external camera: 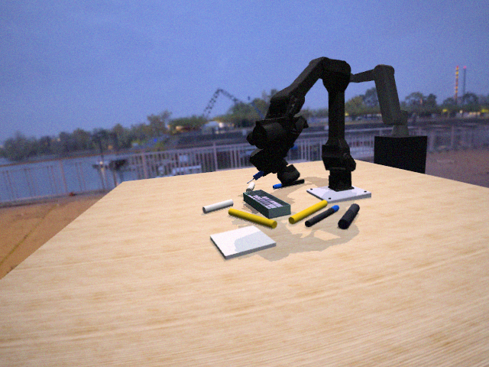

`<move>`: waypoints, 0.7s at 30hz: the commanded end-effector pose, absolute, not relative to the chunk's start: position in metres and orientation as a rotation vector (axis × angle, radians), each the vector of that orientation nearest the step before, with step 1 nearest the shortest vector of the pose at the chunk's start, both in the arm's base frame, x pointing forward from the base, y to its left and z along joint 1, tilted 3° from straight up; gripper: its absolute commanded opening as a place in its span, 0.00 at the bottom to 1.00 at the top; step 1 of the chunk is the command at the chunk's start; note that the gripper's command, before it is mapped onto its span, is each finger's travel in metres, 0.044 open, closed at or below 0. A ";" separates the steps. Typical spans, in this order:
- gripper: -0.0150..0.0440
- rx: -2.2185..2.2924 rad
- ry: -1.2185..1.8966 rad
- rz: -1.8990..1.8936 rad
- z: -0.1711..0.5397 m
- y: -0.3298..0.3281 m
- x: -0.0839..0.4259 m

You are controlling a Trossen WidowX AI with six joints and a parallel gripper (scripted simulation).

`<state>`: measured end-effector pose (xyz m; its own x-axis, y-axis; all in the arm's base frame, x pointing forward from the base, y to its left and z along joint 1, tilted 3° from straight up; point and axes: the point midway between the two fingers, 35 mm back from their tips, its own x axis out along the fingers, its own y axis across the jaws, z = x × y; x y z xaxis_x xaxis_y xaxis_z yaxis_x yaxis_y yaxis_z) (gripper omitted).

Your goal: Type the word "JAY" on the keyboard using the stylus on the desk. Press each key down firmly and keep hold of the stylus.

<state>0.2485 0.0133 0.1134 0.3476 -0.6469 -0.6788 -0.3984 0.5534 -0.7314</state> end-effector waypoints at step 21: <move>0.25 -1.915 1.220 0.266 0.130 0.038 0.263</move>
<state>0.2607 0.0343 0.1277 0.4823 -0.6521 -0.5849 -0.8033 -0.0629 -0.5922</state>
